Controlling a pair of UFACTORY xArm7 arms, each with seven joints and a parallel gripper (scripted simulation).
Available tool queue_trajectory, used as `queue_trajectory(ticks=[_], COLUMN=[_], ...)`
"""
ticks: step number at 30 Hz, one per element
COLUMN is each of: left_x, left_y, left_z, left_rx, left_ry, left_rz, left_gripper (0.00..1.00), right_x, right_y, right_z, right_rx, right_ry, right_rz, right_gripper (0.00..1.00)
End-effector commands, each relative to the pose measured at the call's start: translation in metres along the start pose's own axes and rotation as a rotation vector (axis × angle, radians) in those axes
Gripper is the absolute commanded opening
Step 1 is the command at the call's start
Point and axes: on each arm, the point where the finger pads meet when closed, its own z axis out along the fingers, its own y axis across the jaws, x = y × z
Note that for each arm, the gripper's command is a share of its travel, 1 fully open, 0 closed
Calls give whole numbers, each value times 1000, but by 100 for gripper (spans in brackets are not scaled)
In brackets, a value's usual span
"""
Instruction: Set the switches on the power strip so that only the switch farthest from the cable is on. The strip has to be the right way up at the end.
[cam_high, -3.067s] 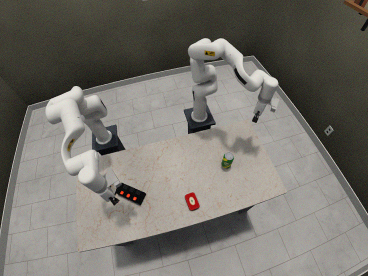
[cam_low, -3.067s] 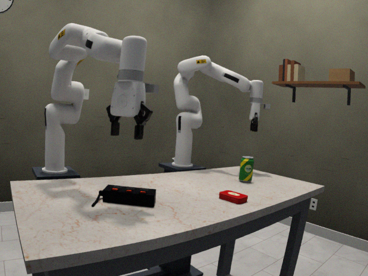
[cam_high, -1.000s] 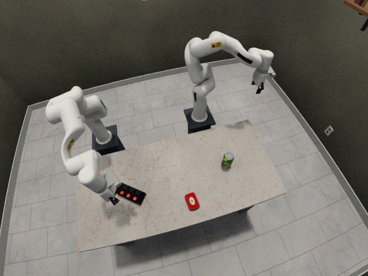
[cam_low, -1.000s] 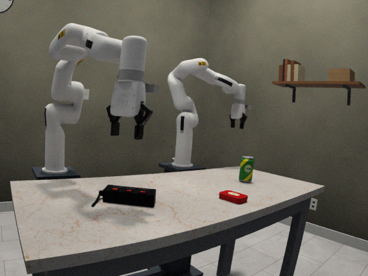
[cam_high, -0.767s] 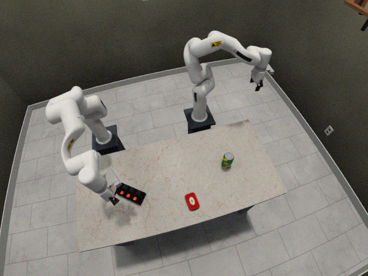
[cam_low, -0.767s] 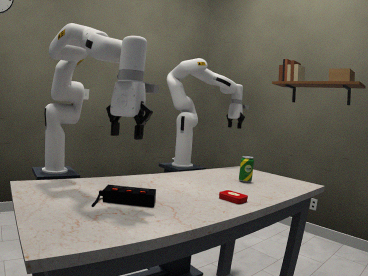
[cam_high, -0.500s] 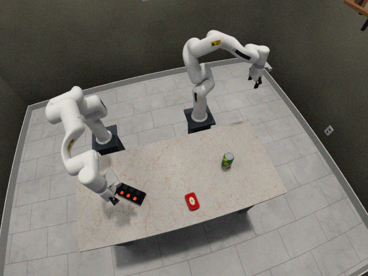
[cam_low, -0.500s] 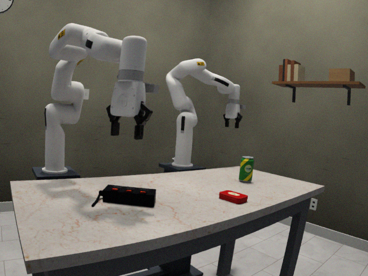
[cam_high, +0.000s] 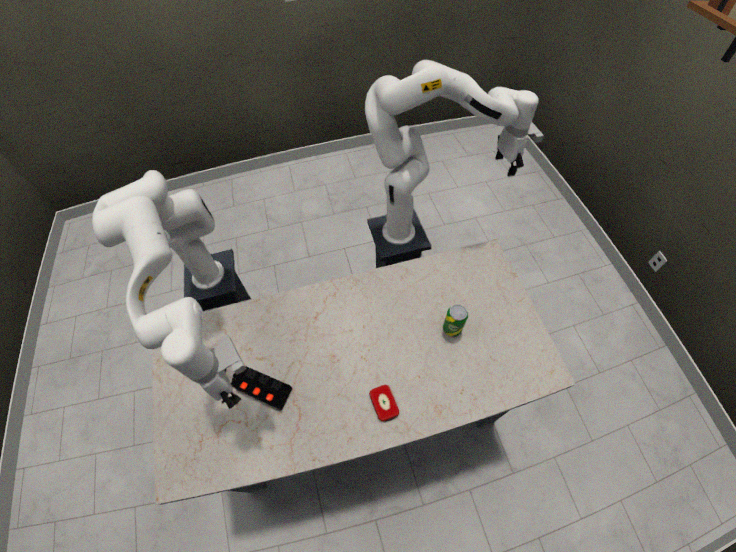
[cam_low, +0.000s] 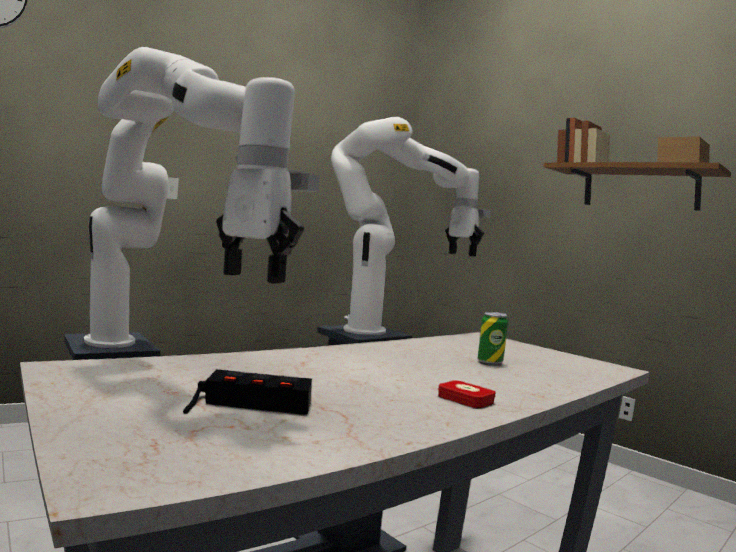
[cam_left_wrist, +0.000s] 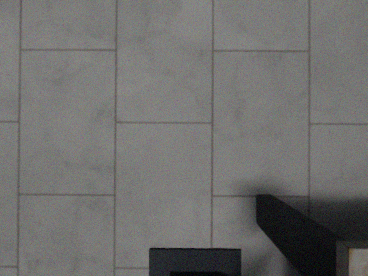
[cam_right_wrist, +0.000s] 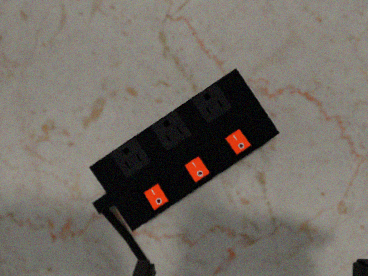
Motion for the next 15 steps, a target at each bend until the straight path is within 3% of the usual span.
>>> queue_trajectory(ticks=[1, 15], left_x=[1, 1], left_y=[0, 0], left_z=[-2, -2], left_rx=[-1, -1], left_ry=[4, 4], left_rz=[0, 0], left_gripper=[100, 100], right_x=[18, 49], right_y=[-11, -37], right_z=[12, 40], right_rx=[-12, -21], right_ry=[-6, -8], right_rz=[115, 331], right_gripper=[100, 100])
